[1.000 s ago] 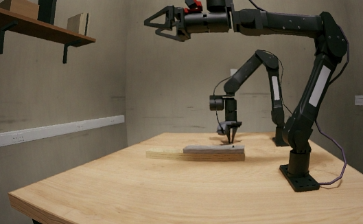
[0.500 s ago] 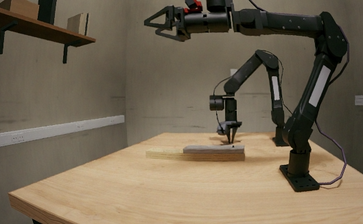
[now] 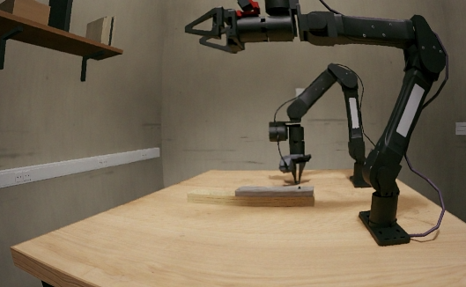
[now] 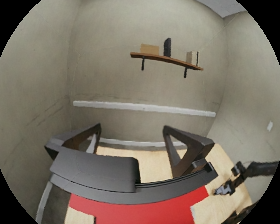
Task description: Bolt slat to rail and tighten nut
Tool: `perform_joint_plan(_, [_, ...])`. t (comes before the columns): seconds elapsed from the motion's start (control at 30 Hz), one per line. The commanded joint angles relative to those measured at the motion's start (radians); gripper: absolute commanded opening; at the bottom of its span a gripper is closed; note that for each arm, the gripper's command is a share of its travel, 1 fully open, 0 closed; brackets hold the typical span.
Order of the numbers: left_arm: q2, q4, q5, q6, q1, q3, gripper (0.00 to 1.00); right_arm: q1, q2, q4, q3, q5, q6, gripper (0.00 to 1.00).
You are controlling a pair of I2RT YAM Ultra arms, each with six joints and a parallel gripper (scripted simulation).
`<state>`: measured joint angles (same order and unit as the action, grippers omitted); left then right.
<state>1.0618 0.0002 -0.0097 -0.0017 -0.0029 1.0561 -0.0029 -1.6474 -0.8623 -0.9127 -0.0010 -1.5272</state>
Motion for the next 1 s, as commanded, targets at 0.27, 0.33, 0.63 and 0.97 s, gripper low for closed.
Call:
perform_joint_plan(0.27, [-0.017,0.005,0.009,0.002,0.003,-0.004,1.00,-0.002,0.054,-0.088,-0.072,0.000,-0.001,0.12])
perform_joint_plan(0.33, [-0.017,0.005,0.009,0.002,0.003,-0.004,1.00,-0.002,0.056,-0.093,-0.075,0.000,-0.001,0.12])
perform_joint_plan(0.63, [-0.017,0.005,0.009,0.002,0.003,-0.004,1.00,-0.003,0.072,-0.137,-0.104,0.000,-0.001,0.12])
perform_joint_plan(0.97, [-0.017,0.005,0.009,0.002,0.003,-0.004,1.00,-0.003,0.087,-0.182,-0.133,0.001,-0.001,0.12])
